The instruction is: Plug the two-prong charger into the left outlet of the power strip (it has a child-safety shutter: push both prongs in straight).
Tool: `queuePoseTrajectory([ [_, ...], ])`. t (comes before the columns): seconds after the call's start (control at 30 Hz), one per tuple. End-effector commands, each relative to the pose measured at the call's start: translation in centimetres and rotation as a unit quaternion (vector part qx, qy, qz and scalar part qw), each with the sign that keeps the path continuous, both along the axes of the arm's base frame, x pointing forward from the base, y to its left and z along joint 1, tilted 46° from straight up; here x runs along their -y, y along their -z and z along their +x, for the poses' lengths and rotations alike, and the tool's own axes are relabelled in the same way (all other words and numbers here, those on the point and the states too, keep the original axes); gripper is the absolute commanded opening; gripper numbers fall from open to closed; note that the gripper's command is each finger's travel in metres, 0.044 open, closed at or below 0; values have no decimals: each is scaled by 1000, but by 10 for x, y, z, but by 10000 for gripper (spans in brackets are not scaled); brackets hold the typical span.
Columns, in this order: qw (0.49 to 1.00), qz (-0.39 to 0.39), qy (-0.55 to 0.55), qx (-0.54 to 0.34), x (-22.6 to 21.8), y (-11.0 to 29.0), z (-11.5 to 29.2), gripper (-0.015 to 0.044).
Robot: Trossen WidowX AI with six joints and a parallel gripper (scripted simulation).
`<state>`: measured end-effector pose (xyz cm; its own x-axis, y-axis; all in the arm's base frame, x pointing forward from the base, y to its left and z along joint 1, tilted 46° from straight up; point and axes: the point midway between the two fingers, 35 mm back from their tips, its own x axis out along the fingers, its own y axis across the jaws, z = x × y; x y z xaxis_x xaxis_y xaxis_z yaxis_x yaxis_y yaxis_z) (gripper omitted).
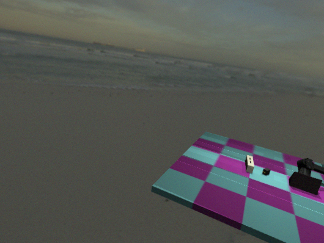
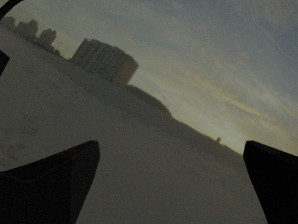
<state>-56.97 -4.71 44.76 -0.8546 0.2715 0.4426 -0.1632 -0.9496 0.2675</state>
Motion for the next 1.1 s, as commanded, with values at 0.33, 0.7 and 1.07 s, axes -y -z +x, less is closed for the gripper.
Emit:
queuePoseTrajectory([
  [0.33,979,-74,-79,-173,-5,-105,82,440],
  [0.7,899,-132,-191,-370,-16,-203,212,440],
  [1.07,774,-145,-307,-533,-33,-259,359,440],
])
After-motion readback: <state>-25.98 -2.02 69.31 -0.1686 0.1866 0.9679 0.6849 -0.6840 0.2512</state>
